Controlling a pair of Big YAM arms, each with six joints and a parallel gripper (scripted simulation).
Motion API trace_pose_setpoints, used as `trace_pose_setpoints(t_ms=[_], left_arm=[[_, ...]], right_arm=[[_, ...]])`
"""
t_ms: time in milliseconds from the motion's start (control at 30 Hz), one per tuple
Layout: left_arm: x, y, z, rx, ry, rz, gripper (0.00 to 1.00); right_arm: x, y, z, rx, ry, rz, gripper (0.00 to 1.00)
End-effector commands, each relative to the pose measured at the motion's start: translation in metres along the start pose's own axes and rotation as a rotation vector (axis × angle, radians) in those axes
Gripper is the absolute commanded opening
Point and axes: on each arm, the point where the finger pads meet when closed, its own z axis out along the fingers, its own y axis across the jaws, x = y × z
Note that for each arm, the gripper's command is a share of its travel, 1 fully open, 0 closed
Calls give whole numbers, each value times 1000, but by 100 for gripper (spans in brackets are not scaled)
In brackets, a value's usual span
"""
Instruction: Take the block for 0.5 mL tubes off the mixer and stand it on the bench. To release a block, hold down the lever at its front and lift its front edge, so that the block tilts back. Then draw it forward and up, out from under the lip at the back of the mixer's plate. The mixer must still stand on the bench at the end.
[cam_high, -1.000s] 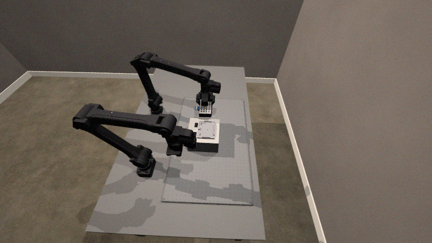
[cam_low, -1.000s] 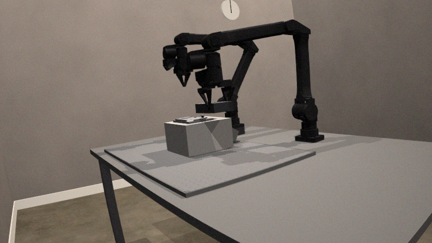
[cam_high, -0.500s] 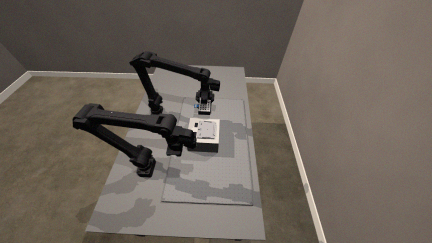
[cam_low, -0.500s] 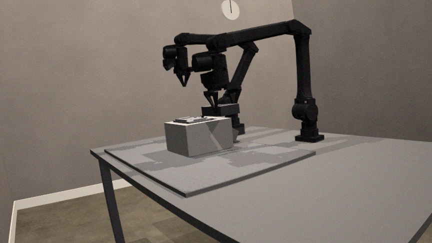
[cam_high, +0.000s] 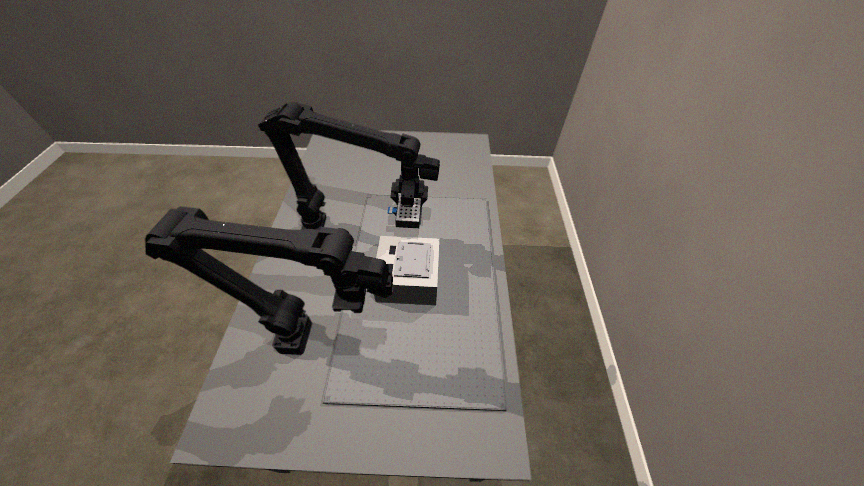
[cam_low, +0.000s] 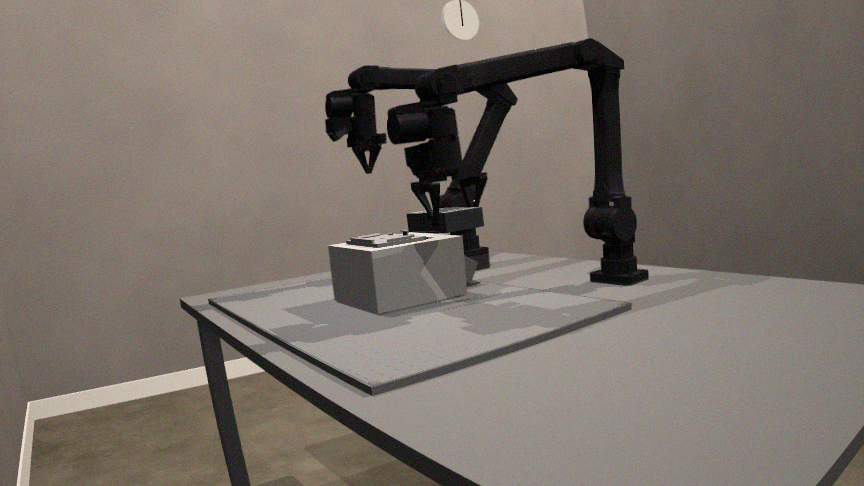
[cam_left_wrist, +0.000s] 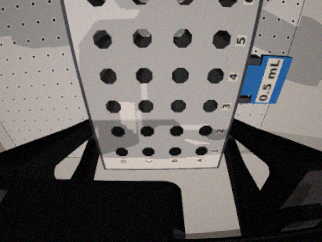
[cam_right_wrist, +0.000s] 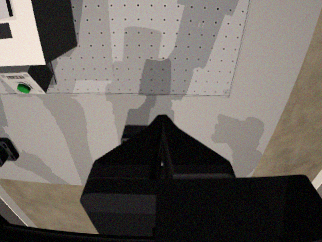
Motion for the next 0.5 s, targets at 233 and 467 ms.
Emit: trace_pose_setpoints(t_ms=[233,467], left_arm=[[16,13,-25,-111,-22,-8,0],[13,1,-9,-80,-19,19,0]], right_arm=[[-6,0,-8,4,-16,-17,0],[-6,0,-8,4,-16,-17,0]])
